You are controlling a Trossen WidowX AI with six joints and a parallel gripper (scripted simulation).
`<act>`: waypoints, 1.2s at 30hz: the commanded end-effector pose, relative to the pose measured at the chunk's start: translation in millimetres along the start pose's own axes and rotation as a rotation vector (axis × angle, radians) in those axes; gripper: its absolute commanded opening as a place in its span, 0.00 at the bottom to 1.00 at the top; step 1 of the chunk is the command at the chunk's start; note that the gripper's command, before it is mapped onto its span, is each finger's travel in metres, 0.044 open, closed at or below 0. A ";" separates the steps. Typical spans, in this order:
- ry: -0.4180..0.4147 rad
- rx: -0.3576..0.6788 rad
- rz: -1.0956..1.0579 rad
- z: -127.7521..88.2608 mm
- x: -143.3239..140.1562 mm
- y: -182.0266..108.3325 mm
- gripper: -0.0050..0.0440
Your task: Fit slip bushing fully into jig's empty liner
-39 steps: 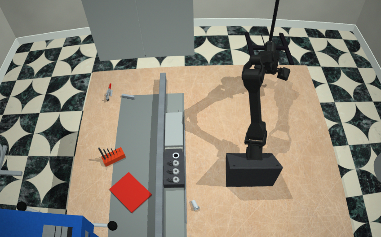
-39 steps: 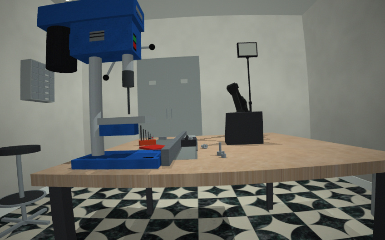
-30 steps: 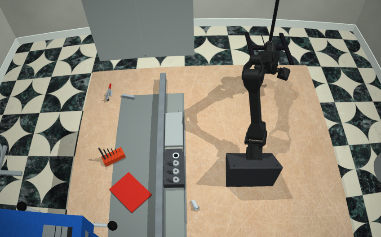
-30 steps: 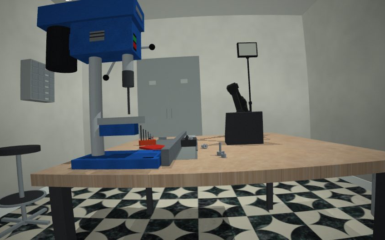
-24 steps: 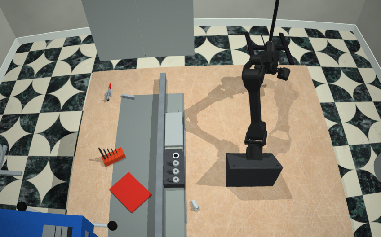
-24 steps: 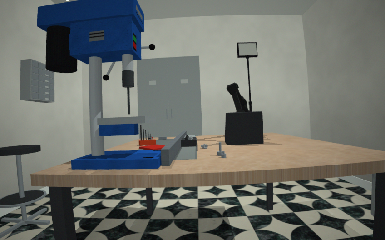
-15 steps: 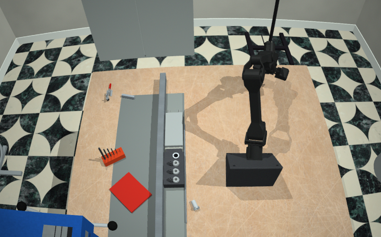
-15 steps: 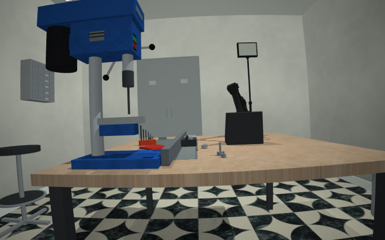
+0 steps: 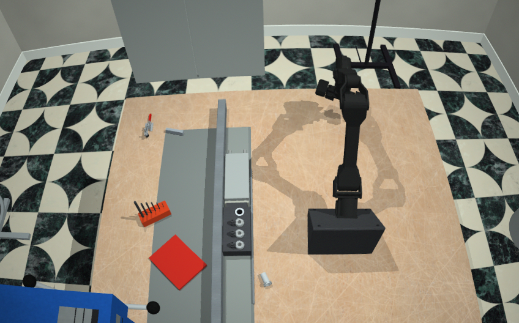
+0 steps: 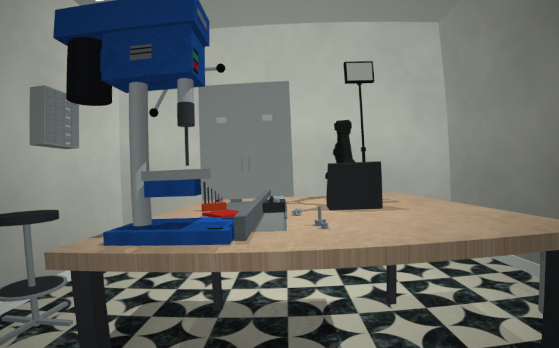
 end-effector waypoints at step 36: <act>0.974 0.397 -1.418 -153.2 351.8 -300.3 0.46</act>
Point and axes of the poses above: the point midway between the two fingers, 35 mm back from their tips, its own z axis out along the fingers, its own x axis across the jaws, y = z × x, the point moved 7 cm from there along -z, back along the fingers, and after that the axes turned 9 degrees about -z, right-handed, at the moved point
